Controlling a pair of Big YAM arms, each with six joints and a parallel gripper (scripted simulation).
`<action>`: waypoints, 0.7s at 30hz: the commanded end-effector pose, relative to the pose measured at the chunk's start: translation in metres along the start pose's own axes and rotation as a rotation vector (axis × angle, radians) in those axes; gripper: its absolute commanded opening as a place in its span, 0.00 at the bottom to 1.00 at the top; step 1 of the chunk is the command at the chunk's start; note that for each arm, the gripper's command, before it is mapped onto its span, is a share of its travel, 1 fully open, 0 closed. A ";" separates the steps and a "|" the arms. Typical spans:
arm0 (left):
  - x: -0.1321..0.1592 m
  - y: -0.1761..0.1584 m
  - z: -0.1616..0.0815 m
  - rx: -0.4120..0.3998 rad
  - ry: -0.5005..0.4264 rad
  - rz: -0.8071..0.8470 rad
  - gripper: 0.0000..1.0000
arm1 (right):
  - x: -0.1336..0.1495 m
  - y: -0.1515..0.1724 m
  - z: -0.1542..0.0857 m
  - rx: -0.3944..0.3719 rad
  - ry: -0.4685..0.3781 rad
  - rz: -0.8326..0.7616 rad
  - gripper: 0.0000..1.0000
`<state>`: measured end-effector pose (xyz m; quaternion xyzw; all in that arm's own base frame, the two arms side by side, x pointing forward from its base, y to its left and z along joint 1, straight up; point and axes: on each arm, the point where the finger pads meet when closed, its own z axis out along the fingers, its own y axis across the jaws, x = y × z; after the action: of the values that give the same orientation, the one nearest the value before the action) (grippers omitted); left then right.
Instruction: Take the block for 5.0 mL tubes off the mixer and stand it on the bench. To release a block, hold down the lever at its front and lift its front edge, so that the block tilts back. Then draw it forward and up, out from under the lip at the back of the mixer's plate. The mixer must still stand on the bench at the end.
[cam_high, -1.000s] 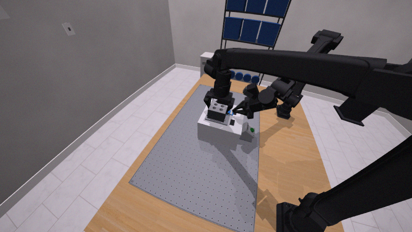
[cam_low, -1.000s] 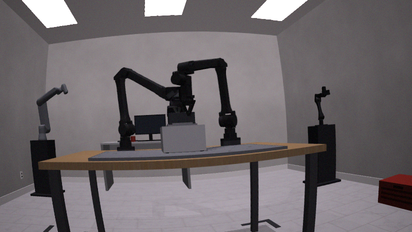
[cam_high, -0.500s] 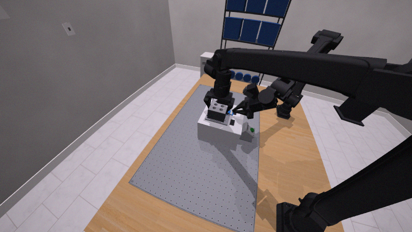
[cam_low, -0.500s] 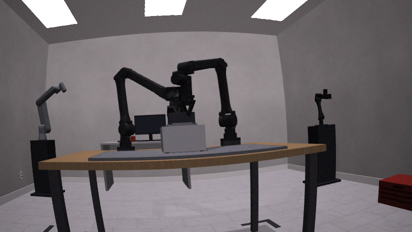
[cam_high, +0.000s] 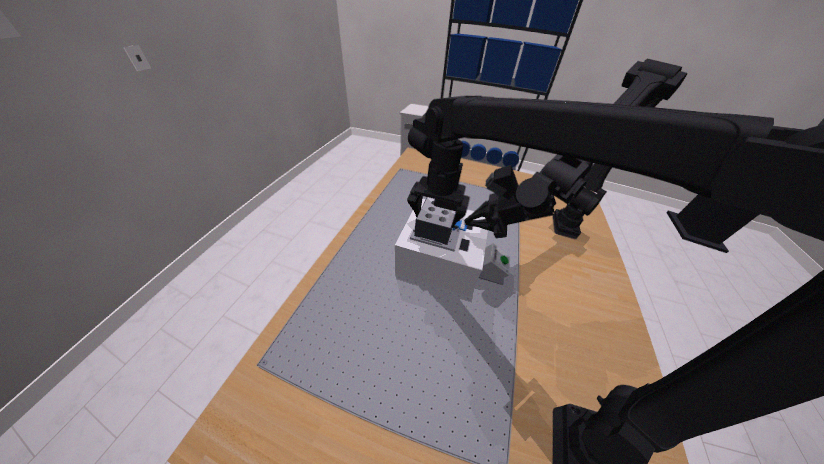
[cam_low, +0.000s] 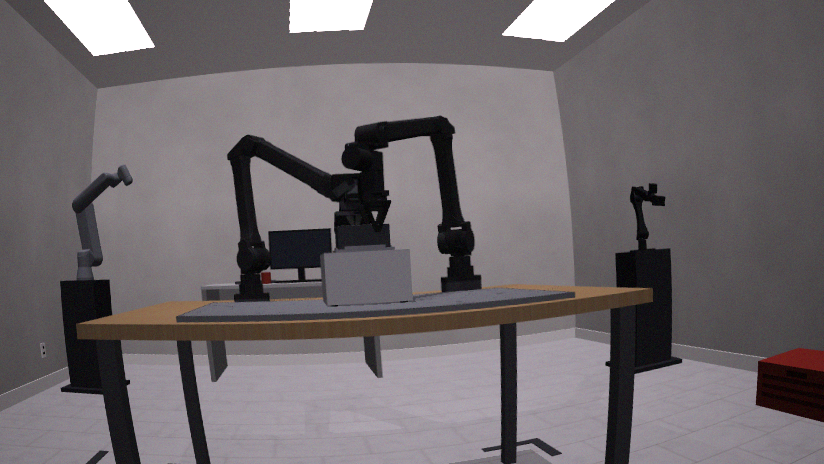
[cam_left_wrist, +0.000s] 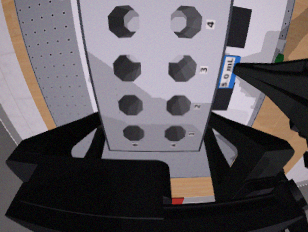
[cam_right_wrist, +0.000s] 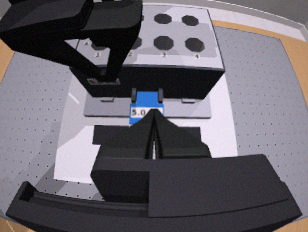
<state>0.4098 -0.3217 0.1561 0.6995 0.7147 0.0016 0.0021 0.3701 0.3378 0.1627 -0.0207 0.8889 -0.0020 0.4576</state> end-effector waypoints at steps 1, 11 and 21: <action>-0.009 0.018 -0.009 -0.029 -0.026 -0.002 0.00 | 0.010 0.004 0.008 -0.002 0.012 -0.010 0.00; -0.009 0.018 -0.009 -0.029 -0.026 -0.002 0.00 | 0.013 0.004 0.007 -0.004 0.015 -0.015 0.00; -0.009 0.018 -0.009 -0.029 -0.026 -0.002 0.00 | 0.016 0.005 0.007 -0.006 0.017 -0.019 0.00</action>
<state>0.4098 -0.3217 0.1561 0.6995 0.7147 0.0016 0.0021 0.3701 0.3378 0.1625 -0.0208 0.8890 -0.0021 0.4575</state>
